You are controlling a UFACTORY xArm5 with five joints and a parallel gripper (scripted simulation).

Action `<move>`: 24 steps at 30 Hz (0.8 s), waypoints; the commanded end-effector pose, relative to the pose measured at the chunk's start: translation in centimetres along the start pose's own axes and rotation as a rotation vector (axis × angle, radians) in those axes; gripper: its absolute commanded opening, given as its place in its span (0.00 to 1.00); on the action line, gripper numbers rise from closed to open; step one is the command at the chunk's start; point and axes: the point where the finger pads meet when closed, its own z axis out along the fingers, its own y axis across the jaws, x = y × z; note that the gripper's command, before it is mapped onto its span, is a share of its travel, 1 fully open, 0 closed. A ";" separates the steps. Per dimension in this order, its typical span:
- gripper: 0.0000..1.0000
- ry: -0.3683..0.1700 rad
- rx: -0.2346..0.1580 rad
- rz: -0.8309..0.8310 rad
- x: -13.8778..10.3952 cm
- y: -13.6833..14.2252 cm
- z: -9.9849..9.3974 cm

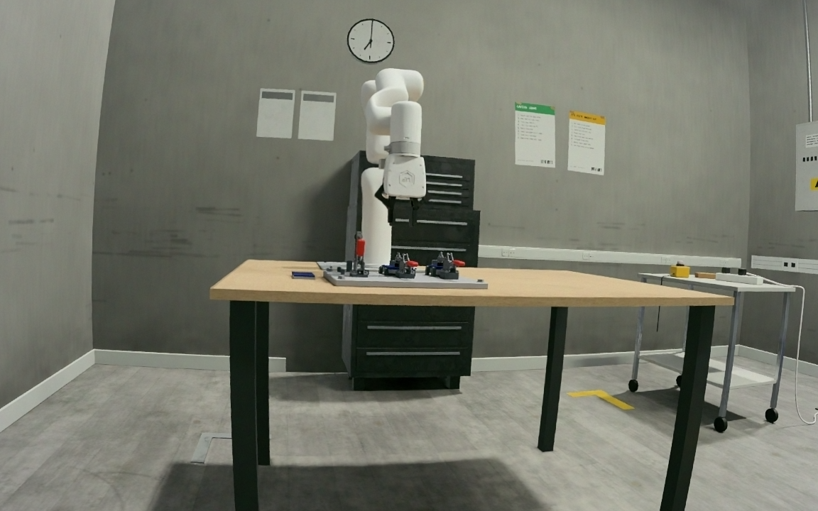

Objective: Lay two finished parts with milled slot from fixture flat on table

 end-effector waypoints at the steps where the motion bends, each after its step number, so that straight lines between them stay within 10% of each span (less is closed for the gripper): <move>1: 0.48 0.000 0.000 0.000 -4.4 0.0 -0.1; 9: 0.48 0.000 0.000 0.000 -9.2 0.0 -0.1; 24: 0.48 0.000 0.000 0.000 -10.5 0.0 0.0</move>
